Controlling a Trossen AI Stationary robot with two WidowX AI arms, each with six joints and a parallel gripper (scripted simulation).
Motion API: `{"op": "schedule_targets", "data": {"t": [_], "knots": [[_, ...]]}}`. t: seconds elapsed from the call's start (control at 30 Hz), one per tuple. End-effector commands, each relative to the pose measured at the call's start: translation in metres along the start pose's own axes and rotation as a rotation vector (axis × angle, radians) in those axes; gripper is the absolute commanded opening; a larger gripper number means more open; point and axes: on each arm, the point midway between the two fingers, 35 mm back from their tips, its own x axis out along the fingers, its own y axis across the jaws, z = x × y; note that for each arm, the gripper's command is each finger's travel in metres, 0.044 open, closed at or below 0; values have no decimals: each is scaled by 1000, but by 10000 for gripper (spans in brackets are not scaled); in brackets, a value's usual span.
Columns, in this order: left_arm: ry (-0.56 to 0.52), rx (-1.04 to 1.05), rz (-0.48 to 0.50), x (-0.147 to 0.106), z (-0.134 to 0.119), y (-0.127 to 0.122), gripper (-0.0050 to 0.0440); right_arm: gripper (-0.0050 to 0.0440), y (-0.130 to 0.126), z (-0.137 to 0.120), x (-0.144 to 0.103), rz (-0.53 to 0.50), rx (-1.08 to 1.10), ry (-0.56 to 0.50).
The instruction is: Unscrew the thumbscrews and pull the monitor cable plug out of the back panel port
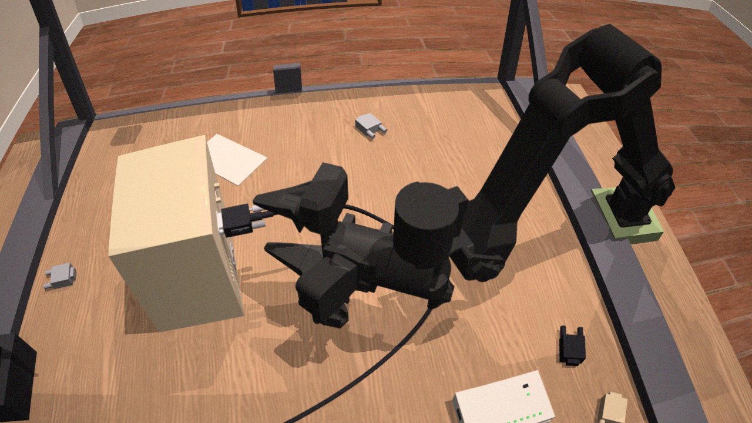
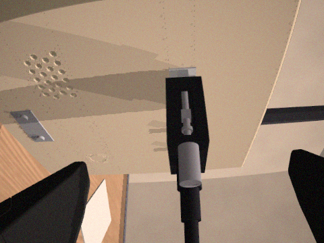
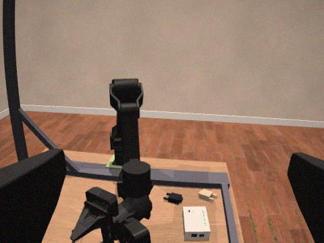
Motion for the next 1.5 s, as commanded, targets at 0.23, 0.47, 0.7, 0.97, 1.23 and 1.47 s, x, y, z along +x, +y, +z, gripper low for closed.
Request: {"op": "schedule_targets", "data": {"t": [0.23, 0.47, 0.7, 0.97, 1.23, 1.47], "knots": [[-3, 15, -20, 1, 2, -11, 440, 440, 1, 3, 0, 2, -5, -1], [-26, 114, 44, 5, 4, -14, 440, 440, 1, 3, 0, 2, -5, -1], [-42, 376, 198, 8, 4, -25, 440, 440, 1, 3, 0, 2, -5, -1], [-12, 495, 317, 3, -1, -23, 440, 440, 1, 3, 0, 2, -5, -1], [-11, 500, 320, 3, -1, -23, 296, 440, 1, 3, 0, 2, -5, -1], [-11, 500, 320, 3, -1, -23, 176, 440, 1, 3, 0, 2, -5, -1]]}}
